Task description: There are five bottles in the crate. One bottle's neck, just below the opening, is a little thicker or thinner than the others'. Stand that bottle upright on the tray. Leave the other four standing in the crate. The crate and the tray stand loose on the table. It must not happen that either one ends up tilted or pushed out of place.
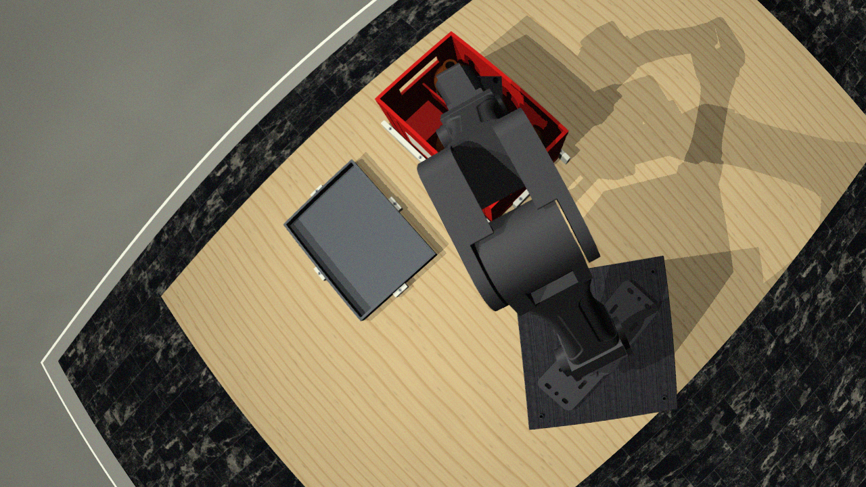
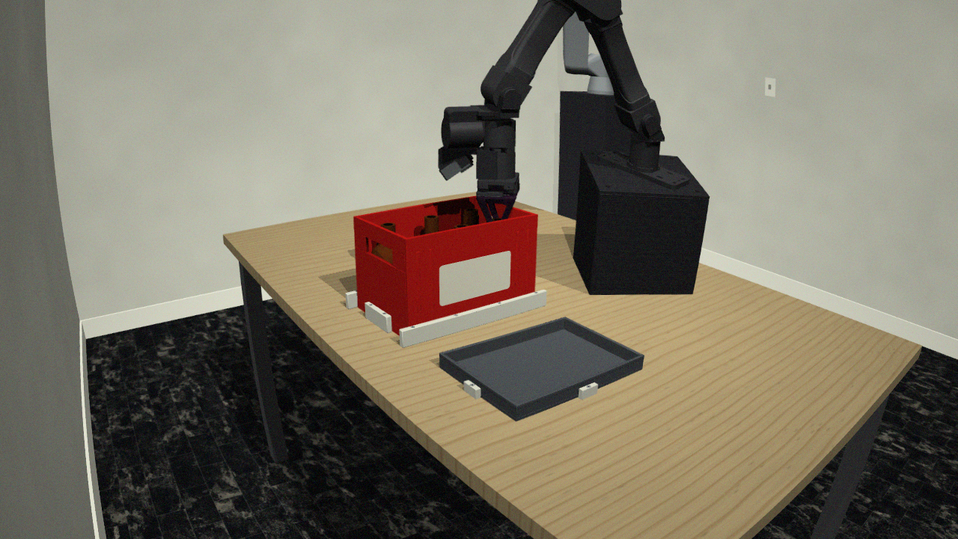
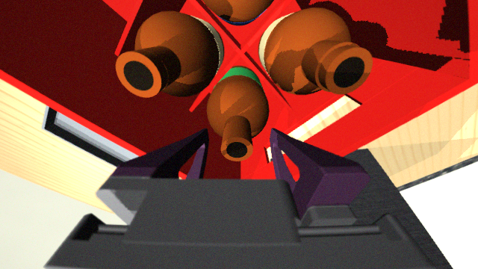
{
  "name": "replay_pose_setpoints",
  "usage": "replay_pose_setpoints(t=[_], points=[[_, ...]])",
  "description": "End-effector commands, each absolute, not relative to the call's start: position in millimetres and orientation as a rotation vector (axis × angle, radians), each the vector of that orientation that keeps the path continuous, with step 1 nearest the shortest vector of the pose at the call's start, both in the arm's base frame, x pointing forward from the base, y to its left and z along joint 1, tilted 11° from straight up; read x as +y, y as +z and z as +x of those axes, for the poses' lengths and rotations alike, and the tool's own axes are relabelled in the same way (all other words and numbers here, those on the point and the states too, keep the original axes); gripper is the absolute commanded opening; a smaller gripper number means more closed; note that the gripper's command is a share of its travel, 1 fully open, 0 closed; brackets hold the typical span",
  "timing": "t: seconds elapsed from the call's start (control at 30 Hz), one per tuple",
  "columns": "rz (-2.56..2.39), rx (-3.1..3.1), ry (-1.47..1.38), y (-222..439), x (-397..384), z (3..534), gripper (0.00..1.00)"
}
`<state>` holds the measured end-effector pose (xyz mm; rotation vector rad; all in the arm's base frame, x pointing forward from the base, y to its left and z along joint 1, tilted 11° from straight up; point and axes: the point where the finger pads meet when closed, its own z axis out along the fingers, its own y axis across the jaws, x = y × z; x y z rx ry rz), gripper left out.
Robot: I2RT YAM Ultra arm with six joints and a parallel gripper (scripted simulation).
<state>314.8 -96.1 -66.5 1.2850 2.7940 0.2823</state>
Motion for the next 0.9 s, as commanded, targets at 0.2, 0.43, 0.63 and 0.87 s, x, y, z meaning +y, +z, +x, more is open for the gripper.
replay_pose_setpoints(t=[0.2, 0.43, 0.63, 0.87], points=[[1.281, 2.795, 0.266, -68.1, -94.3, 312.9, 0.0], [1.287, 2.794, 0.265, -68.1, -95.7, 312.0, 0.0], [1.287, 2.794, 0.265, -68.1, -95.7, 312.0, 0.0], [1.287, 2.794, 0.265, -68.1, -95.7, 312.0, 0.0]])
